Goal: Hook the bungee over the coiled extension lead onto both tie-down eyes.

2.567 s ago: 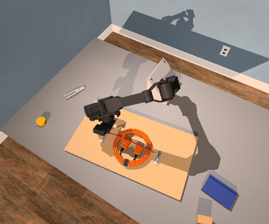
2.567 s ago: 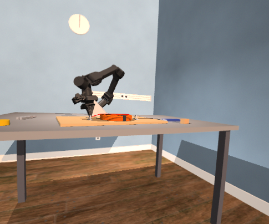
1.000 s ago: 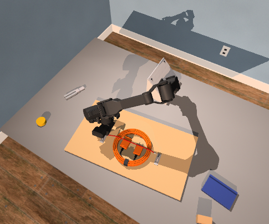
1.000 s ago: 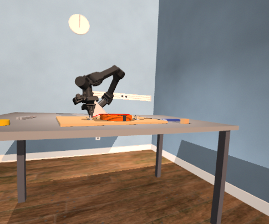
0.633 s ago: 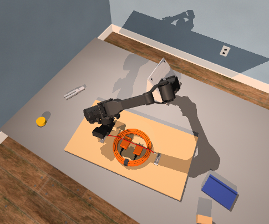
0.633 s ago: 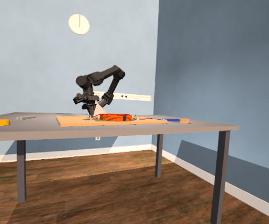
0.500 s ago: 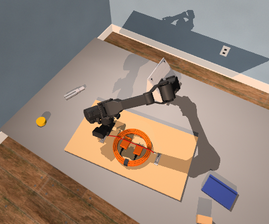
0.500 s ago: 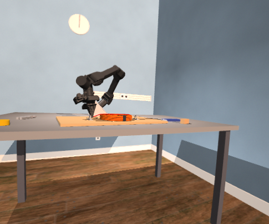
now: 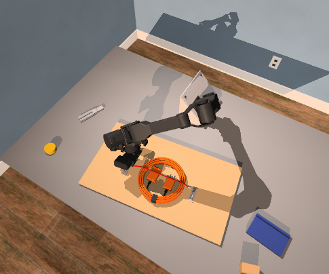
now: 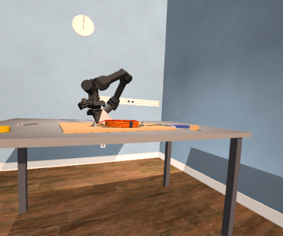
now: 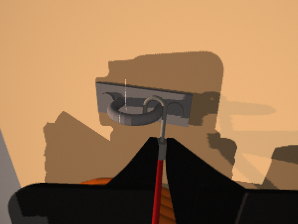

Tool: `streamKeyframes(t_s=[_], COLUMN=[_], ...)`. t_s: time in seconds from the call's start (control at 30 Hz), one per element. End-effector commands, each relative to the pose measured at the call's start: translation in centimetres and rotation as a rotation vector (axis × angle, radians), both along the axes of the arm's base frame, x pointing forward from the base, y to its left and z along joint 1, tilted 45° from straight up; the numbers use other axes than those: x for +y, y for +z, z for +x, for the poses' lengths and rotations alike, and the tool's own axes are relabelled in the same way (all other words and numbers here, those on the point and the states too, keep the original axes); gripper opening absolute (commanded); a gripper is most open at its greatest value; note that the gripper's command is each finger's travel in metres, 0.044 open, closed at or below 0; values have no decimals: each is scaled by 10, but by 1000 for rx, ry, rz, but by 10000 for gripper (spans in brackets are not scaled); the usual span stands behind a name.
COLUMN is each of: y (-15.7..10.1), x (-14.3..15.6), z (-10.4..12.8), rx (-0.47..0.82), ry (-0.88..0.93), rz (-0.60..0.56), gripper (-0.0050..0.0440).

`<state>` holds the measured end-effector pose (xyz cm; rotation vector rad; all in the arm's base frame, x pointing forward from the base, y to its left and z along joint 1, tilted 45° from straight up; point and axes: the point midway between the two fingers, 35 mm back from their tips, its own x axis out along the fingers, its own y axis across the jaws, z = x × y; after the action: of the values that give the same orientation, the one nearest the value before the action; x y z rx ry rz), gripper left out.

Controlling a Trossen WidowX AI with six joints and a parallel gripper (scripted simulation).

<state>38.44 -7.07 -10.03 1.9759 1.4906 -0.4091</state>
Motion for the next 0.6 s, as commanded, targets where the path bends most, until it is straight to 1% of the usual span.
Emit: streamKeyframes(t_s=[0.0, 0.27, 0.4, 0.53, 0.57], y=[-2, 0, 6, 6, 6], x=[-7, -5, -1, -1, -1], z=[-1, -2, 3, 3, 3], rx=[5, 6, -16, -16, -16], ry=[-8, -9, -4, -4, -4], rz=[-39, -39, -10, -10, -10], gripper=[-50, -50, -50, -50, 24])
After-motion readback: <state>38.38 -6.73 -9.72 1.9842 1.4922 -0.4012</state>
